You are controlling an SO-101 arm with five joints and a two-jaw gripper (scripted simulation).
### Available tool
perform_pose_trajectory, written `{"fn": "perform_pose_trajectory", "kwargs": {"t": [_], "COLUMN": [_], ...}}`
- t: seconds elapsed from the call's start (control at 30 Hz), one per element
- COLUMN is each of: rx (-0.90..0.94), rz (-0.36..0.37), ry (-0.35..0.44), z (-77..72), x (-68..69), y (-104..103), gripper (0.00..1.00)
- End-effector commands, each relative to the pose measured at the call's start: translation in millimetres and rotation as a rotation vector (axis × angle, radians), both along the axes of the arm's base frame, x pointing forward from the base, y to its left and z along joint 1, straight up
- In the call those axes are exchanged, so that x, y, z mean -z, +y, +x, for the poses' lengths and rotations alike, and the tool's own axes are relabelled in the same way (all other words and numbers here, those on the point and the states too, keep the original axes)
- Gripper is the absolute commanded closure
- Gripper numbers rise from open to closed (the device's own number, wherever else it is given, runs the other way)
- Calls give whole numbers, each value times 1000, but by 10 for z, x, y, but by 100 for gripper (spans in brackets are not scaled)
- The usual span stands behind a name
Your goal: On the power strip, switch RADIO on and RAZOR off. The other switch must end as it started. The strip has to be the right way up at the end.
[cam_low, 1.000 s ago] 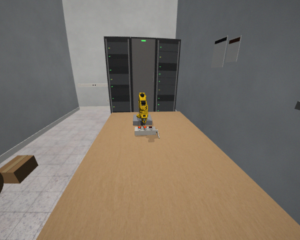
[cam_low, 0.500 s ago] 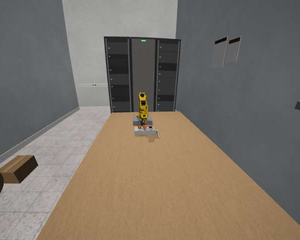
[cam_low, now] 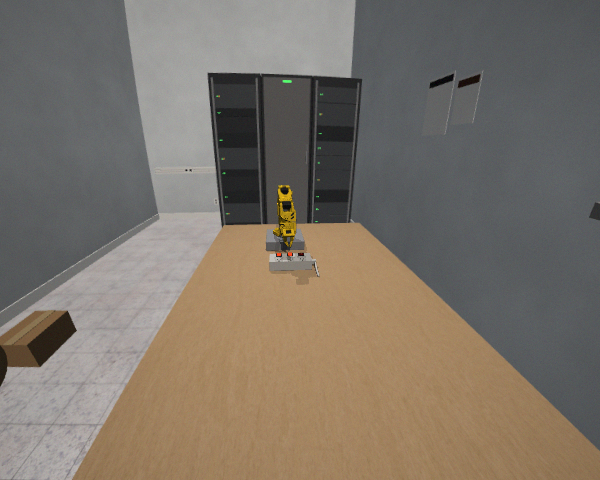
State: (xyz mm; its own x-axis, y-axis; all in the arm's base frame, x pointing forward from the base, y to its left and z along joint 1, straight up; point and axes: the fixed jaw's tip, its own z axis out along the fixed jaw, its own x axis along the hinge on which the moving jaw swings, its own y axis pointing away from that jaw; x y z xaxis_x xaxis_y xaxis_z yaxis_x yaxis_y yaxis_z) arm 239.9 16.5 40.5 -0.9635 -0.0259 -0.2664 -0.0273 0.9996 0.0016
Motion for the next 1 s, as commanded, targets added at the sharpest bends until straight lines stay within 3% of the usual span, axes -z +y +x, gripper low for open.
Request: {"fn": "perform_pose_trajectory", "kwargs": {"t": [0.0, 0.97], "rx": [-5, -212], "rz": [1, -49], "ry": [19, 28], "z": [-10, -62], "x": [31, 37], "y": [18, 52], "gripper": [100, 100]}}
